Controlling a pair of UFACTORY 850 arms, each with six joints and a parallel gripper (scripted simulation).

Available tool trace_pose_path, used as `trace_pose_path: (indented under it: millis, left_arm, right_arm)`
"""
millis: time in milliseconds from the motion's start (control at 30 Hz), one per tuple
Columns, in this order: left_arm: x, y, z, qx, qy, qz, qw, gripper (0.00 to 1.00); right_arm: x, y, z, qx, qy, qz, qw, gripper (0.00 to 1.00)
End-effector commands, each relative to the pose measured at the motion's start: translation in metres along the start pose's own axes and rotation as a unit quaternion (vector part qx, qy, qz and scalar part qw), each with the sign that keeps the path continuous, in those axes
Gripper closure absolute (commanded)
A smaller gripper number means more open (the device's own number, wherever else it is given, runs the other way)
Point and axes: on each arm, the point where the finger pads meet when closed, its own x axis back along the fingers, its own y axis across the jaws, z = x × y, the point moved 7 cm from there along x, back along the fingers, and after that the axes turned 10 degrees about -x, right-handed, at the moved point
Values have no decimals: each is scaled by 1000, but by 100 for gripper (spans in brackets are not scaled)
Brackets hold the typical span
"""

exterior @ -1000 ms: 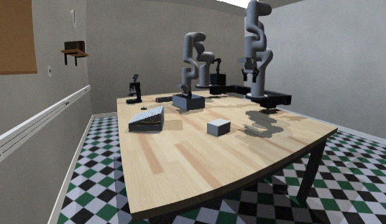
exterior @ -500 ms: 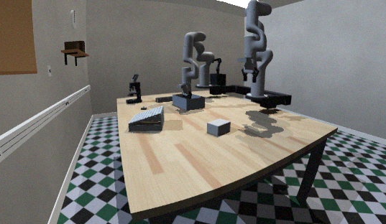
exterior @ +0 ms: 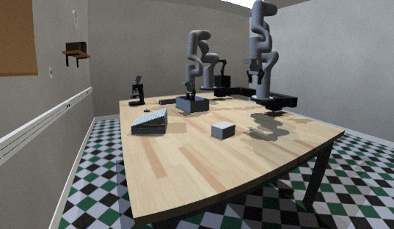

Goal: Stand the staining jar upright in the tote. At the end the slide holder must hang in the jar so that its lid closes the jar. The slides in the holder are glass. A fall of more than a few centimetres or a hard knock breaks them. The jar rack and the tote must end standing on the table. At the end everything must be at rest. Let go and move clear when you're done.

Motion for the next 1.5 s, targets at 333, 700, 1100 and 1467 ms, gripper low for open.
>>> trace_pose_path:
  millis: [333,700,1100,1467]
  left_arm:
    - [0,0,0,0,1,0,1000,0]
    - [0,0,0,0,1,0,1000,0]
    - [0,0,0,0,1,0,1000,0]
    - [0,0,0,0,1,0,1000,0]
  right_arm:
    - [30,-1,1,0,1,1,1000,0]
    - [54,-1,1,0,1,1,1000,0]
    - [84,-1,1,0,1,1,1000,0]
    - [87,-1,1,0,1,1,1000,0]
